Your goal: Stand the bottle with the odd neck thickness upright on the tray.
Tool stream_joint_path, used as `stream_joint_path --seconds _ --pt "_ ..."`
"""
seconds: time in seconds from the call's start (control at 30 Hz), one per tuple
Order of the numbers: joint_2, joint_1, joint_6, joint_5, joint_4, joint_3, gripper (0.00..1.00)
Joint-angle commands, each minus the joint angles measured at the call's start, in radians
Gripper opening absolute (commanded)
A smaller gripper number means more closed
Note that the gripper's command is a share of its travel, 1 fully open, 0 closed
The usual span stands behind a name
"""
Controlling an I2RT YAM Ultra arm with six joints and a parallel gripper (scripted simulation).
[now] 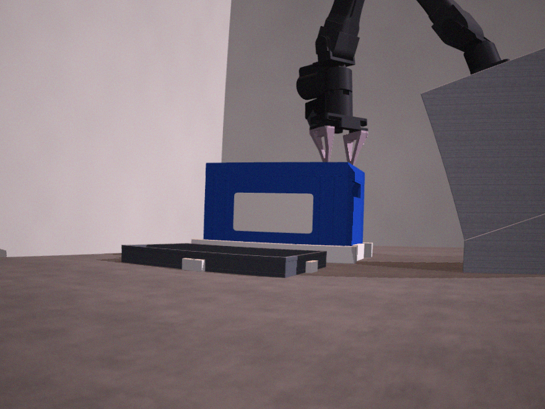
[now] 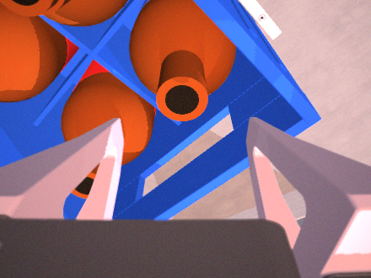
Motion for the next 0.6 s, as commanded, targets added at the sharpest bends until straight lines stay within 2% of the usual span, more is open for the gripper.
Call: stream_joint_path --seconds 0.0,0.57 --pt "0.001 0.008 0.005 0.007 0.030 0.003 0.61" --pt "-0.001 0.009 0.005 0.007 0.033 -0.001 0.61"
